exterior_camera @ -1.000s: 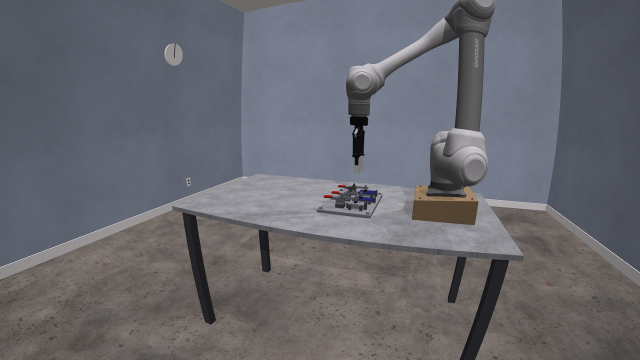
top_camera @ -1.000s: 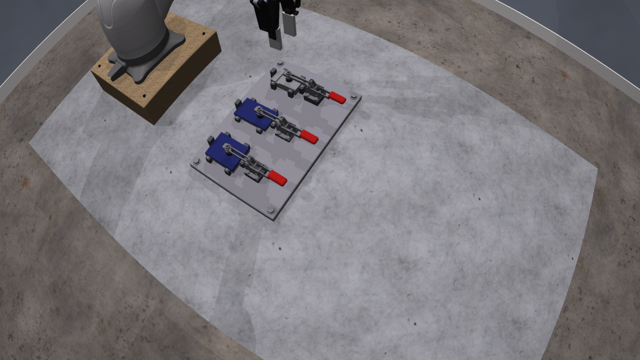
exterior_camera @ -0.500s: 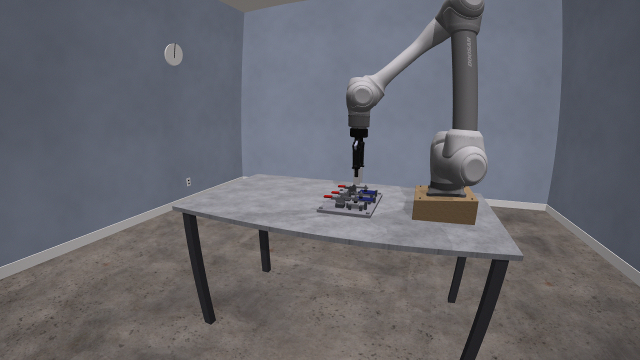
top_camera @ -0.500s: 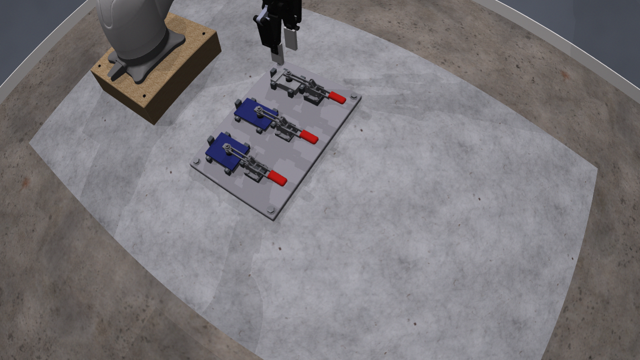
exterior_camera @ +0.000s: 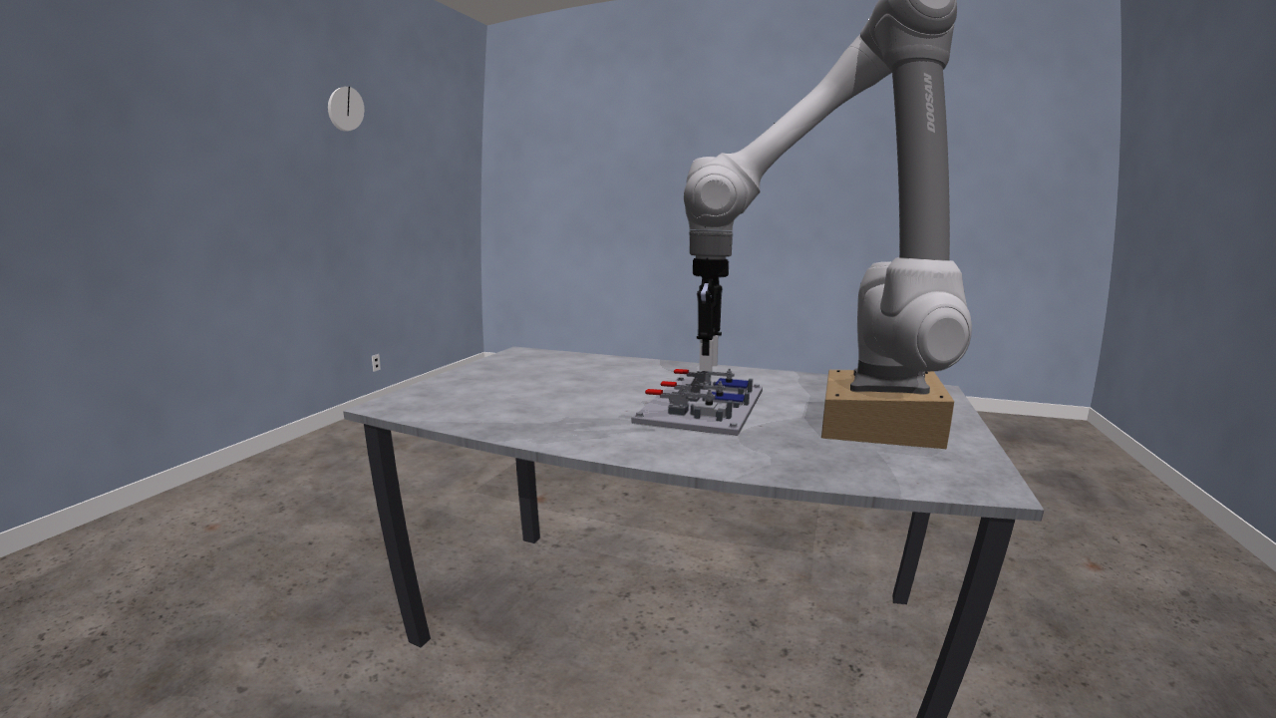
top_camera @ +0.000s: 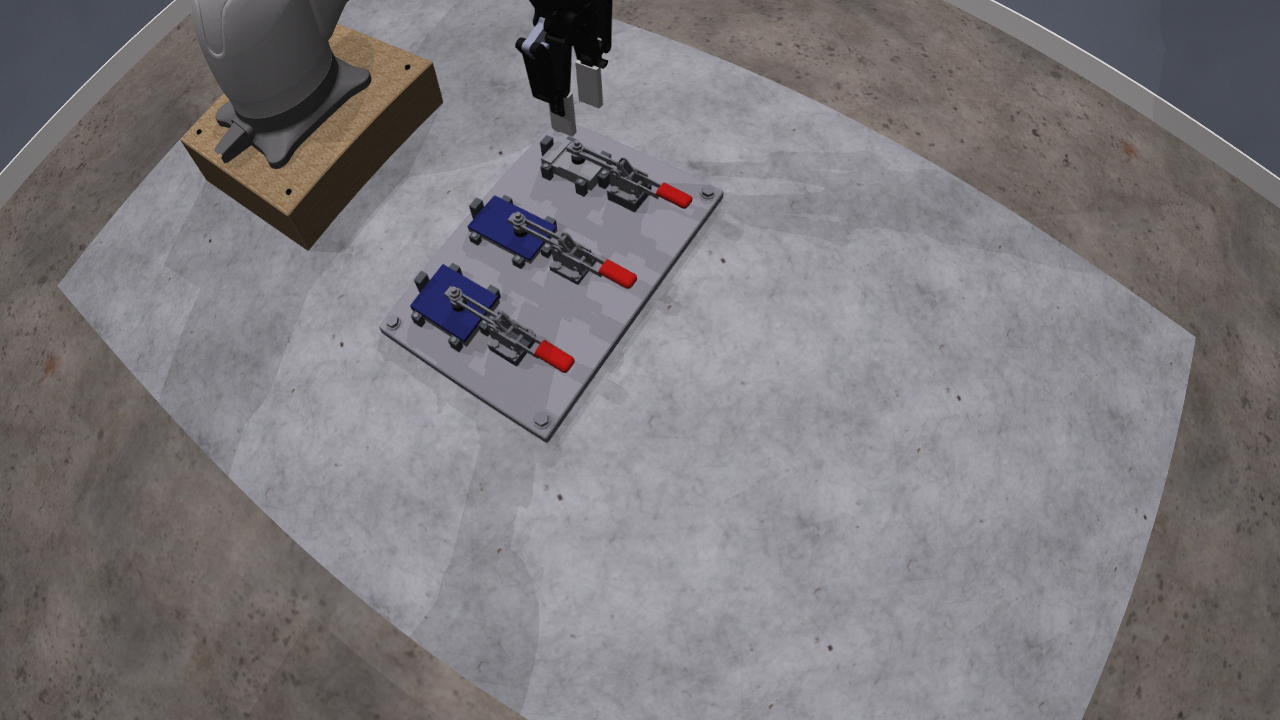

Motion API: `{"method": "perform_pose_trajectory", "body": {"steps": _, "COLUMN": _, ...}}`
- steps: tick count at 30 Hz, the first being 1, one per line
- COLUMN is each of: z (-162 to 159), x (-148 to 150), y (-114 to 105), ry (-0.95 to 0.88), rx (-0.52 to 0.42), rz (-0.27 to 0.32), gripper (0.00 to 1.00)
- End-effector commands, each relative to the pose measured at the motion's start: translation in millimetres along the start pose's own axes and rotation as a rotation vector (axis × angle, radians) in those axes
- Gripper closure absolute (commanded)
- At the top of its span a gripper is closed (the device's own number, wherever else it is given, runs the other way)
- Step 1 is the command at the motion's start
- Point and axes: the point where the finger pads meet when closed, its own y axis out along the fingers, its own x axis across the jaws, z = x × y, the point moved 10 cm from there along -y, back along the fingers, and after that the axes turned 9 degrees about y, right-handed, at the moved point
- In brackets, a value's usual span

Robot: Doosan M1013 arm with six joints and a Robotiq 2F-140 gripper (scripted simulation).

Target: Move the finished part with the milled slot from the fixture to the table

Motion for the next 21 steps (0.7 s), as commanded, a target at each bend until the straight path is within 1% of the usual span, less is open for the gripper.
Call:
{"method": "perform_pose_trajectory", "body": {"steps": 1, "z": 16.1, "x": -0.9, "y": 0.6, "ry": -0.006, "rx": 0.005, "rz": -0.003, "gripper": 0.72}}
{"method": "perform_pose_trajectory", "body": {"steps": 3, "z": 16.1, "x": -0.9, "y": 0.6, "ry": -0.006, "rx": 0.005, "rz": -0.003, "gripper": 0.72}}
{"method": "perform_pose_trajectory", "body": {"steps": 17, "z": 100.4, "x": -14.2, "y": 0.5, "ry": -0.006, "rx": 0.004, "rz": -0.003, "gripper": 0.72}}
{"method": "perform_pose_trajectory", "body": {"steps": 21, "z": 108.2, "x": -15.5, "y": 0.5, "ry": -0.006, "rx": 0.004, "rz": -0.003, "gripper": 0.72}}
